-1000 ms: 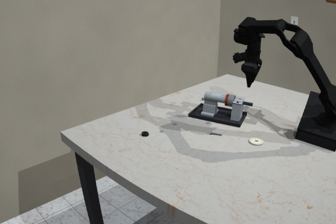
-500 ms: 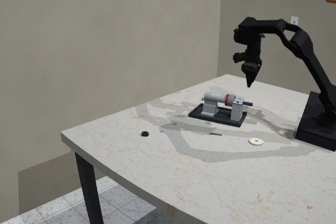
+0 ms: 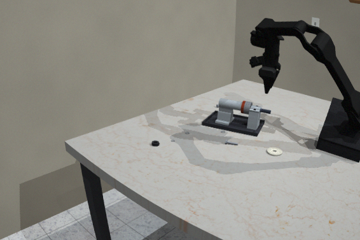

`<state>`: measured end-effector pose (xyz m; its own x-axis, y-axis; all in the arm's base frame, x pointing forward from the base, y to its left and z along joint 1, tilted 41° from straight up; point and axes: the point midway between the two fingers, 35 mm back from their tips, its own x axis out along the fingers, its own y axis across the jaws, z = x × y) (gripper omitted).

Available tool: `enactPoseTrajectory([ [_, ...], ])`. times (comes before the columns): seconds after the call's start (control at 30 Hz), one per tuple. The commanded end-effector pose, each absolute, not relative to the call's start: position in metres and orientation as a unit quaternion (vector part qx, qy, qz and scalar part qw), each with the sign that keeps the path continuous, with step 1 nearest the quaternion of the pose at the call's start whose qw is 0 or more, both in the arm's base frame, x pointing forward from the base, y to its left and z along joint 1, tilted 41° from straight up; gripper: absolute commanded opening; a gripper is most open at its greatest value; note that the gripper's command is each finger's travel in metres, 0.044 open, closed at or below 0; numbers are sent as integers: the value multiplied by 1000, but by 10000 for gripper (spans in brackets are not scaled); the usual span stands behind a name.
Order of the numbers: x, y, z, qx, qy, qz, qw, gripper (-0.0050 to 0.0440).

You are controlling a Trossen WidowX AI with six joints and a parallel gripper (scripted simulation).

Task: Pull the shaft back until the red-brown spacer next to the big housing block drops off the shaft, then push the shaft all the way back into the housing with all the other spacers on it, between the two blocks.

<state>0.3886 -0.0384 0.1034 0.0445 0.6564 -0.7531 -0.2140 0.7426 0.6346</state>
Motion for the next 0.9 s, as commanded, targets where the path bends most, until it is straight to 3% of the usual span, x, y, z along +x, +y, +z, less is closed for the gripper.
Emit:
enactPoseTrajectory([
  [0.0, 390, -41, 111, 173, 610, 310, 709, 440],
  [0.13, 390, -40, 110, 159, 599, 320, 717, 440],
  [0.47, 402, -39, 78, -56, 445, 429, 784, 440],
  [0.87, 398, -31, 49, -331, 240, 497, 765, 440],
])
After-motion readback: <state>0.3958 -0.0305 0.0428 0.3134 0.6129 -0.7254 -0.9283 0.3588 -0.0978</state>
